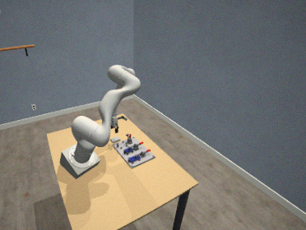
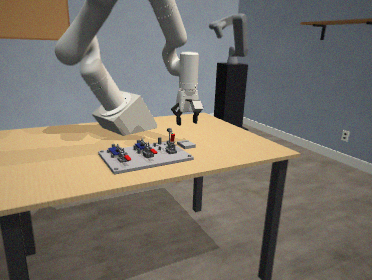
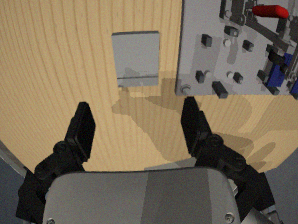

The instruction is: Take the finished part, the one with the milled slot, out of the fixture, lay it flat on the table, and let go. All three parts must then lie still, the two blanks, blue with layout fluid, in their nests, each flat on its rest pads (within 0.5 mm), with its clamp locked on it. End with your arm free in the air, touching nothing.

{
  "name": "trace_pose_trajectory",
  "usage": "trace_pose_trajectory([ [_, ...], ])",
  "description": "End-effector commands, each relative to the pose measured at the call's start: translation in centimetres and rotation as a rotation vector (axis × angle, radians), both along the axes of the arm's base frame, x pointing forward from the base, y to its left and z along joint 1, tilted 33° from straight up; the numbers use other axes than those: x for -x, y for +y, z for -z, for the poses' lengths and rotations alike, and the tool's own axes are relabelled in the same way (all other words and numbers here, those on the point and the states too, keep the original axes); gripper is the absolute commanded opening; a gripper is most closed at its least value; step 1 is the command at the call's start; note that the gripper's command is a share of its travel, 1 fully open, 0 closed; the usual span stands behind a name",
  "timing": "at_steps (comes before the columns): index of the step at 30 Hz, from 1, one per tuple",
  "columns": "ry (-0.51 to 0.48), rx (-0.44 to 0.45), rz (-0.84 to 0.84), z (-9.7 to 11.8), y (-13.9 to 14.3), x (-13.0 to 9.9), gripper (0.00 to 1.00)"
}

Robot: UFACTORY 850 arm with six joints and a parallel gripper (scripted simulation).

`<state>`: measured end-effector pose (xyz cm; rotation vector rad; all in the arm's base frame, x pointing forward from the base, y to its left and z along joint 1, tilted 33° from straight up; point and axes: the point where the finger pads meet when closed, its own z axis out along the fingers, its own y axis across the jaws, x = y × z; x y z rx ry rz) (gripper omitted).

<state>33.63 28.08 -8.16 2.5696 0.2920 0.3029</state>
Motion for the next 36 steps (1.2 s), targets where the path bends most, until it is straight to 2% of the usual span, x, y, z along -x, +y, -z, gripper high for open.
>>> trace_pose_trajectory([
  [1,-0.001,-0.001,0.000,-0.1,0.1,0.0,0.95],
  [18,-0.001,-0.001,0.000,-0.5,0.4,0.1,0.95],
  [31,-0.001,-0.001,0.000,-3.0,1.8,0.9,0.95],
  [36,-0.001,-0.001,0.000,-4.6,2.7,1.4,0.95],
])
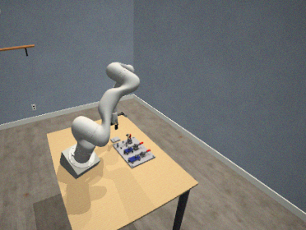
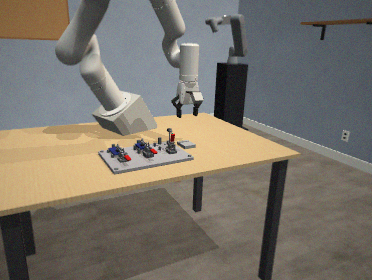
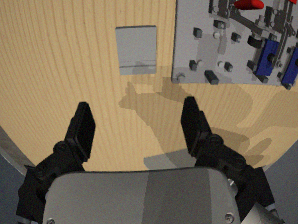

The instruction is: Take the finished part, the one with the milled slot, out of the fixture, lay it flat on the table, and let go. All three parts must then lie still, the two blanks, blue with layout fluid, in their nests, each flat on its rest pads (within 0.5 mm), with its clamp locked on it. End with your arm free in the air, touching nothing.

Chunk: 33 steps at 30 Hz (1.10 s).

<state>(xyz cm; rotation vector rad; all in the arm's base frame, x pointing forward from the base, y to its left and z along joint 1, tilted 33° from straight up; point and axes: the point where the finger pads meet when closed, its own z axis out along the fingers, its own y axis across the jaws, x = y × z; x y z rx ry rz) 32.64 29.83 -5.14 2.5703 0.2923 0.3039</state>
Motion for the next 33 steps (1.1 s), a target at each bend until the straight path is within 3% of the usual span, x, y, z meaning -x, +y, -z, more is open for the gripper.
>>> trace_pose_trajectory([
  [1,0.000,0.000,0.000,-1.9,1.1,0.6,0.95],
  [10,0.000,0.000,0.000,-4.1,2.4,1.3,0.95],
  [33,0.000,0.000,0.000,-4.8,2.8,1.5,0.95],
])
